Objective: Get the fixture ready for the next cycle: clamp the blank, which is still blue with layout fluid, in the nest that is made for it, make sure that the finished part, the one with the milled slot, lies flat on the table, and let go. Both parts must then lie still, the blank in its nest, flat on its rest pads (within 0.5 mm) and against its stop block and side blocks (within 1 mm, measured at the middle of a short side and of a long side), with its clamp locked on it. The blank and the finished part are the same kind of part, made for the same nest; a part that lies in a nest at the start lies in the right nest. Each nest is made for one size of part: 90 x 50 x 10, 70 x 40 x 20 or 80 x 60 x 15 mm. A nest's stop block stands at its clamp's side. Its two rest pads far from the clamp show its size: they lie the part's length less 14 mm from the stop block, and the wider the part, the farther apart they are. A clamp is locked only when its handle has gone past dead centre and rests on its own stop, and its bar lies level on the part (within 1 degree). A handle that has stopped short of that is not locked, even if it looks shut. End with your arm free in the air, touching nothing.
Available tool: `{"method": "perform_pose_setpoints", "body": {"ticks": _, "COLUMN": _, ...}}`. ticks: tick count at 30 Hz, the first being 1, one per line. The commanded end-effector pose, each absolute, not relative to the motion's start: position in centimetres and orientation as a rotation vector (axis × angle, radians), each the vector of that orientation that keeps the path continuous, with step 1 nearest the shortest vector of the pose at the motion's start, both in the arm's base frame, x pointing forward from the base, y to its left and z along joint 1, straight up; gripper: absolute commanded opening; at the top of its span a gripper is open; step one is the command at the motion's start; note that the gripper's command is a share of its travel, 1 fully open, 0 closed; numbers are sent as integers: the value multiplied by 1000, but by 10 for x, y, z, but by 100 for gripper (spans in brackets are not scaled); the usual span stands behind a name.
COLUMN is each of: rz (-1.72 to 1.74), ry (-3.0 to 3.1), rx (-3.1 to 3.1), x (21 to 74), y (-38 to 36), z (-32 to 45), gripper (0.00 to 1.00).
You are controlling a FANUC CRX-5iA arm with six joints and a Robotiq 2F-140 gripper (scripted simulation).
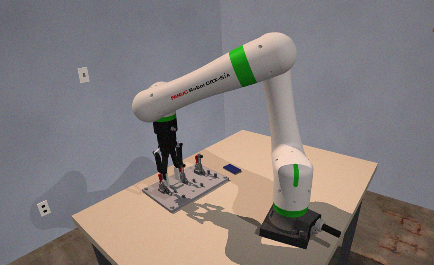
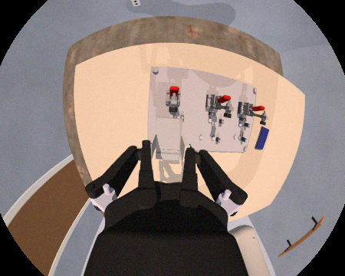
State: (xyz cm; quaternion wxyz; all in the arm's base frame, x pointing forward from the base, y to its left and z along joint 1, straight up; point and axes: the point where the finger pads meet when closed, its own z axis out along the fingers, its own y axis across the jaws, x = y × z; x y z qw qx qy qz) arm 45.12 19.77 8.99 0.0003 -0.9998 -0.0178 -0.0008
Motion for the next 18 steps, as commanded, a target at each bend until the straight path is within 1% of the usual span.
{"method": "perform_pose_setpoints", "body": {"ticks": 1, "rz": -3, "ry": -56, "rx": -3140, "x": 451, "y": 199, "z": 90, "gripper": 0}}
{"method": "perform_pose_setpoints", "body": {"ticks": 18, "rz": -3, "ry": -56, "rx": -3140, "x": 450, "y": 245, "z": 90, "gripper": 0}}
